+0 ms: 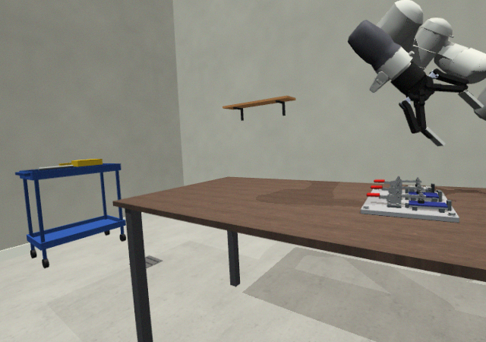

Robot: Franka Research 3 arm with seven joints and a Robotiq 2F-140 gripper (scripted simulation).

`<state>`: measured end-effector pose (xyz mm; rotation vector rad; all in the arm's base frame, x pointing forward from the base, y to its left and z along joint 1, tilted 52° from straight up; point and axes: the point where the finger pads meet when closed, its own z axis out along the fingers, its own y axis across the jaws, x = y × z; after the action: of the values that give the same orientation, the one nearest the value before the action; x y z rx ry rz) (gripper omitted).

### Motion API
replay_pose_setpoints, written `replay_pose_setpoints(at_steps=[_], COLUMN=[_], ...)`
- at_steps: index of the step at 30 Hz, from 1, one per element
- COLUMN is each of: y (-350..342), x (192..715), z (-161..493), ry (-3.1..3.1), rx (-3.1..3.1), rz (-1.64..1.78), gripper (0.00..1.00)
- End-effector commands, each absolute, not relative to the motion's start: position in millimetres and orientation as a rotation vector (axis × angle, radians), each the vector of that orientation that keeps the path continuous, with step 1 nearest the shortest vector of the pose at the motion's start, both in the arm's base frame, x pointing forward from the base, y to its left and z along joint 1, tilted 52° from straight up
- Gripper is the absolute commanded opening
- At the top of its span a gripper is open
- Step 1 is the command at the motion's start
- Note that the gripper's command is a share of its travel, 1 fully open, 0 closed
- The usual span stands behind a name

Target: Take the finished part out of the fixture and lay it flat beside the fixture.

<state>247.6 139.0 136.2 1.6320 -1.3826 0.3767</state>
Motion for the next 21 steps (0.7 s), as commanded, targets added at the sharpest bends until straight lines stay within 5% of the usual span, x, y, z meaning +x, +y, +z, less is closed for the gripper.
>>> replay_pose_setpoints(at_steps=[1, 21], y=[139, 129], x=[249, 255], z=[136, 149], ry=[-1.368, -1.302], rx=[1.648, 1.732], rz=[0.370, 0.365], gripper=[1.00, 1.00])
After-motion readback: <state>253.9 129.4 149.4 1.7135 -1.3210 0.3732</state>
